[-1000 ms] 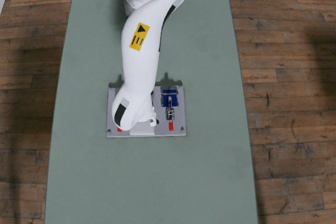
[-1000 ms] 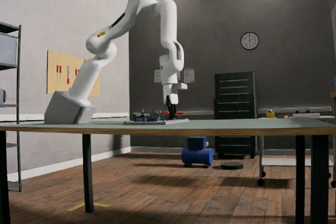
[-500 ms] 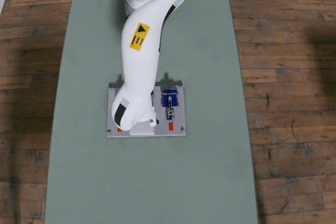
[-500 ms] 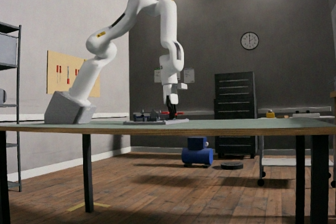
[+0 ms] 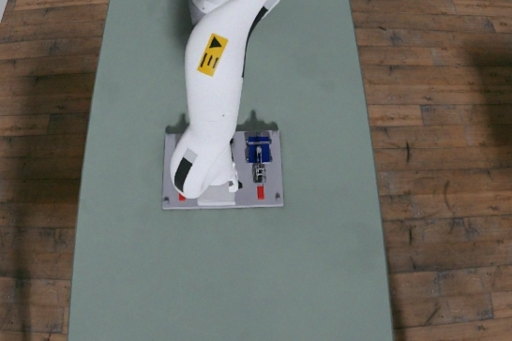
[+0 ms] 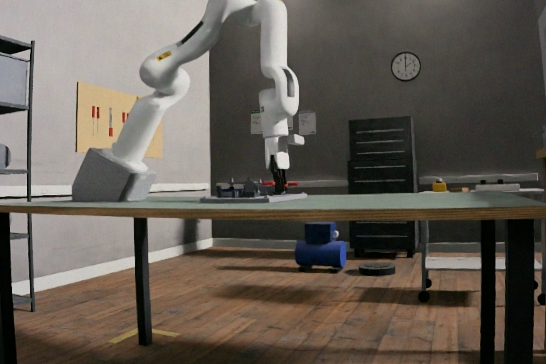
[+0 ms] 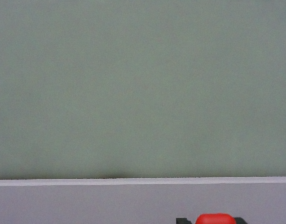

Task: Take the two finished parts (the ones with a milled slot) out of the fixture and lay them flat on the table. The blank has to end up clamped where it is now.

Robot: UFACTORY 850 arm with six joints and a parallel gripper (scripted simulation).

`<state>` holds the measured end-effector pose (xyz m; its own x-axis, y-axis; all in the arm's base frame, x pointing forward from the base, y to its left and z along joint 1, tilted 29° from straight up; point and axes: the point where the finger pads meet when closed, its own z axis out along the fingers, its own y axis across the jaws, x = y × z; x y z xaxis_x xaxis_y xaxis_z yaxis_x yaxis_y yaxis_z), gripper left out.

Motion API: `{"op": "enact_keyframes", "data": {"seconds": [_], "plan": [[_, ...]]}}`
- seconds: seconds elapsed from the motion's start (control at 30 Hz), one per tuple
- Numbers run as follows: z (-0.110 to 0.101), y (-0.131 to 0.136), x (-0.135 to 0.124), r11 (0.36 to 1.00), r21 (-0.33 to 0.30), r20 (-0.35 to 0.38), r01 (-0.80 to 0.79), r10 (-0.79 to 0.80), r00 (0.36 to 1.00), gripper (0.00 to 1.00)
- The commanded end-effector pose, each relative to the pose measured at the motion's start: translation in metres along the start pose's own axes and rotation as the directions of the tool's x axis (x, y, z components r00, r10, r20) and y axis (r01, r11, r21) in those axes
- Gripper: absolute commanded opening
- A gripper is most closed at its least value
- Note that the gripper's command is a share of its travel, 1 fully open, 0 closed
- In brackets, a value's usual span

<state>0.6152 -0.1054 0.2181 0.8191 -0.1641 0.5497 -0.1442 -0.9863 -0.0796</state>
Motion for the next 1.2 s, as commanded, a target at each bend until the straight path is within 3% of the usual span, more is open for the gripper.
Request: {"op": "enact_keyframes", "data": {"seconds": [0.0, 1.17], "plan": [[-0.002, 0.000, 0.001, 1.000, 0.000, -0.002, 0.000, 0.000, 1.000, 0.00], [-0.026, 0.000, -0.015, 1.000, 0.000, -0.002, 0.000, 0.000, 1.000, 0.00]]}}
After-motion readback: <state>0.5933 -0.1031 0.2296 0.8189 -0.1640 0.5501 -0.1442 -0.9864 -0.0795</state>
